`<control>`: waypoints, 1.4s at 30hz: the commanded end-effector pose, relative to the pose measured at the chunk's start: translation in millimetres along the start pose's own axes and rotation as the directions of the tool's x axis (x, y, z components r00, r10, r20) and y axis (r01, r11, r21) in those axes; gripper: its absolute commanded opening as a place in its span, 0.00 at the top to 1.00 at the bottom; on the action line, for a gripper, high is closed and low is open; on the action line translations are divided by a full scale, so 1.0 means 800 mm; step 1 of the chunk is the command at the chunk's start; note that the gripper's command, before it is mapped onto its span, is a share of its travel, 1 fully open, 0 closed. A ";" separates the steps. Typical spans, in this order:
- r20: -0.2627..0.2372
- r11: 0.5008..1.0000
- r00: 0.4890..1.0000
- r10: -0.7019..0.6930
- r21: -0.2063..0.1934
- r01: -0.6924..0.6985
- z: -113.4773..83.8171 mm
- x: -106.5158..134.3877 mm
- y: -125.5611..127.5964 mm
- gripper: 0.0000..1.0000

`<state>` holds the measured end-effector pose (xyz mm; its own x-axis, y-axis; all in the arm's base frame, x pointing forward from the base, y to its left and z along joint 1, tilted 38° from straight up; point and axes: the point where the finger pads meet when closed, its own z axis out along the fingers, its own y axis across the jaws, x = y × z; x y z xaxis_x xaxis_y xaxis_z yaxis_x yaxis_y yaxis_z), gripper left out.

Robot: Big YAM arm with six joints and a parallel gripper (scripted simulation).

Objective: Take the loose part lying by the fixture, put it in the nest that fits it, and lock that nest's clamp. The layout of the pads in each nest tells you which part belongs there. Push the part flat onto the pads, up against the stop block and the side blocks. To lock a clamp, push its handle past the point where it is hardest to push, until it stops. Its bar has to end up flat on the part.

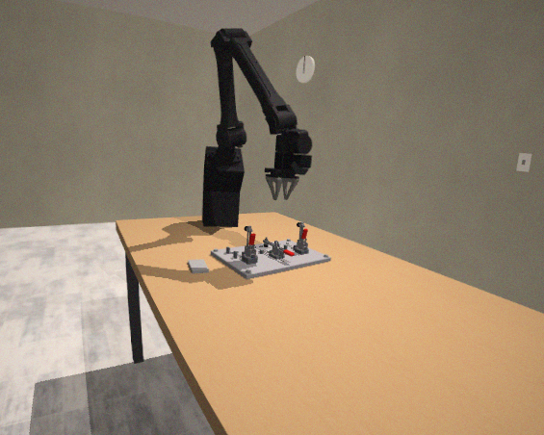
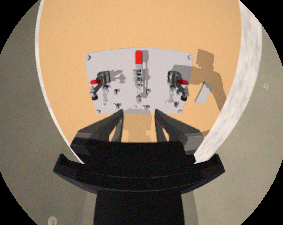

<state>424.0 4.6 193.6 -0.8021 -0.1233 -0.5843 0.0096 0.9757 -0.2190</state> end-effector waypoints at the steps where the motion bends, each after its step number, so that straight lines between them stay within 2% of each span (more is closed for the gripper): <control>1: 0.009 1.000 1.000 0.006 -0.003 -0.006 -0.005 -0.032 0.003 0.55; 6: 0.009 1.000 1.000 0.006 -0.002 -0.006 -0.005 -0.071 0.002 0.55; 11: 0.011 1.000 1.000 0.003 -0.004 -0.003 -0.005 -0.094 0.004 0.55; 23: 0.010 1.000 1.000 0.004 -0.002 -0.004 -0.003 -0.099 0.002 0.55; 25: 0.027 1.000 1.000 0.009 0.001 -0.009 0.000 -0.105 -0.002 0.55; 29: 0.029 1.000 1.000 0.006 0.006 -0.006 0.013 -0.105 -0.008 0.55; 33: 0.000 1.000 1.000 -0.001 0.004 0.001 0.042 -0.085 -0.005 0.55; 35: 0.000 1.000 1.000 -0.001 0.004 0.001 0.042 -0.085 -0.005 0.55; 36: -0.006 1.000 1.000 -0.012 -0.002 0.012 0.049 -0.080 0.003 0.55; 42: -0.014 1.000 1.000 -0.004 0.003 0.004 0.093 -0.074 -0.004 0.55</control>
<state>506.5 2.9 194.5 -0.7994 -0.1193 -0.5889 0.0124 0.9766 -0.2147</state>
